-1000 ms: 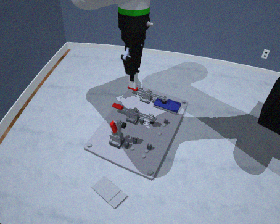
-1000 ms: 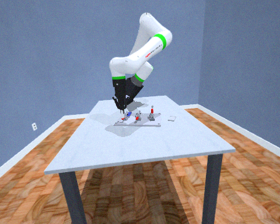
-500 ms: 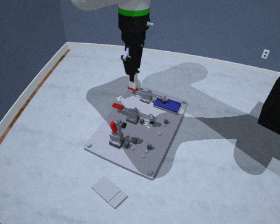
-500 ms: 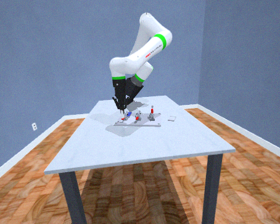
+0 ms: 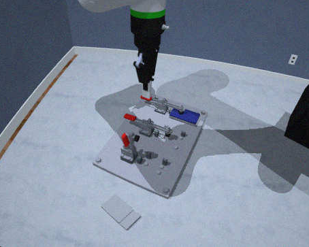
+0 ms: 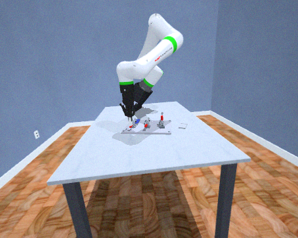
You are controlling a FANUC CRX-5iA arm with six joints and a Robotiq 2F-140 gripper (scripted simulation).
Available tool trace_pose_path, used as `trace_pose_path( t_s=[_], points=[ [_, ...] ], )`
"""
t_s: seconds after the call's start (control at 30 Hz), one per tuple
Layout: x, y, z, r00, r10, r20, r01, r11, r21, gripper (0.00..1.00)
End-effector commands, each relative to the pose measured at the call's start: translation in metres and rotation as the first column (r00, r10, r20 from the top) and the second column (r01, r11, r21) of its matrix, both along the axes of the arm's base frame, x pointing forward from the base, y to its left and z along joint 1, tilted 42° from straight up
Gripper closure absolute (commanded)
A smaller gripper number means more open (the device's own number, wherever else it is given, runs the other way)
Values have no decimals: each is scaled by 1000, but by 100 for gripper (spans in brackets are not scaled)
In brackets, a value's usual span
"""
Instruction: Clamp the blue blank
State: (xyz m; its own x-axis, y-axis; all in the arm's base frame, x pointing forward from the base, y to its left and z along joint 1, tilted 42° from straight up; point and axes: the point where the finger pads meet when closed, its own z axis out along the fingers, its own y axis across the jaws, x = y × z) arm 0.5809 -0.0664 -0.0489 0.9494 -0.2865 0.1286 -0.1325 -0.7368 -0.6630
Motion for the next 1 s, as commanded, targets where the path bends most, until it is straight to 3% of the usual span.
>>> trace_pose_path(
  t_s=[0.0, 0.33, 0.97],
  points=[
    [0, 0, 0, 1000, 0, 0, 0, 1000, 0, 100],
    [-2, -5, 5, 1000, 0, 0, 0, 1000, 0, 100],
    [-17, -37, 45, 1000, 0, 0, 0, 1000, 0, 100]
  ],
)
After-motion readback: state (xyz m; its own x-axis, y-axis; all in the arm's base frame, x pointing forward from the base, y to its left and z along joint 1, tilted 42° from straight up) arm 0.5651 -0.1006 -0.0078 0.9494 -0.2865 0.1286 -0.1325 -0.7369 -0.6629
